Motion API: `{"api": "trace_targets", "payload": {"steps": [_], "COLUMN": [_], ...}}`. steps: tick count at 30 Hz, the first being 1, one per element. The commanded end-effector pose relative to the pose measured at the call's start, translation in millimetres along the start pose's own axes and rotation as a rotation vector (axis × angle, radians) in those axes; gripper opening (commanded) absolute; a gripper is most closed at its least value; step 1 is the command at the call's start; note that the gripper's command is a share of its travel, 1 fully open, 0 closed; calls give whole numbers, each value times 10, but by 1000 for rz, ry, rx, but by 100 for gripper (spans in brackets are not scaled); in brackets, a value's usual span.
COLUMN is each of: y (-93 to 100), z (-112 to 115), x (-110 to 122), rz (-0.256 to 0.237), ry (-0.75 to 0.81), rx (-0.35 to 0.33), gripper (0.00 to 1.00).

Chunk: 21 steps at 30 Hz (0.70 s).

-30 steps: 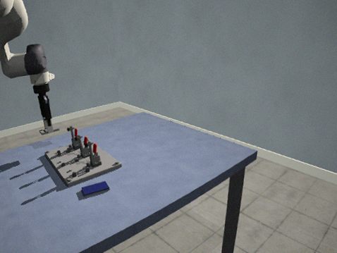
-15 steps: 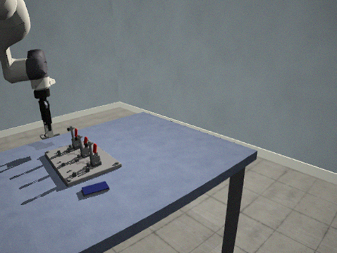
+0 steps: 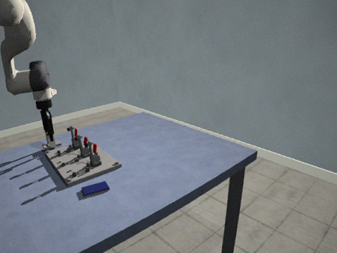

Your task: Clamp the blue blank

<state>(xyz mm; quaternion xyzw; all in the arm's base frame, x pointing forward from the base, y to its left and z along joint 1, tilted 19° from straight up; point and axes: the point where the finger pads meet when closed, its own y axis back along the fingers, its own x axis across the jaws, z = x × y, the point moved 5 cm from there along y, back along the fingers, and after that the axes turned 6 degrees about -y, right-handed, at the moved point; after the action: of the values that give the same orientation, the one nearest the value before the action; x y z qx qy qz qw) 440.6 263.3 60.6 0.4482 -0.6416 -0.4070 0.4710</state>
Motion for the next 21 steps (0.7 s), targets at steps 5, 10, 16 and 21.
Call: {"api": "trace_targets", "payload": {"steps": [5, 10, 16, 21], "y": [-50, -59, -59, -59], "z": [-40, -40, -40, -40], "x": [-61, -61, -61, -61], "rz": [-21, -21, -21, -21], "ry": [-21, -21, -21, -21], "rx": [13, 13, 13, 13], "gripper": [0, 0, 0, 0]}}
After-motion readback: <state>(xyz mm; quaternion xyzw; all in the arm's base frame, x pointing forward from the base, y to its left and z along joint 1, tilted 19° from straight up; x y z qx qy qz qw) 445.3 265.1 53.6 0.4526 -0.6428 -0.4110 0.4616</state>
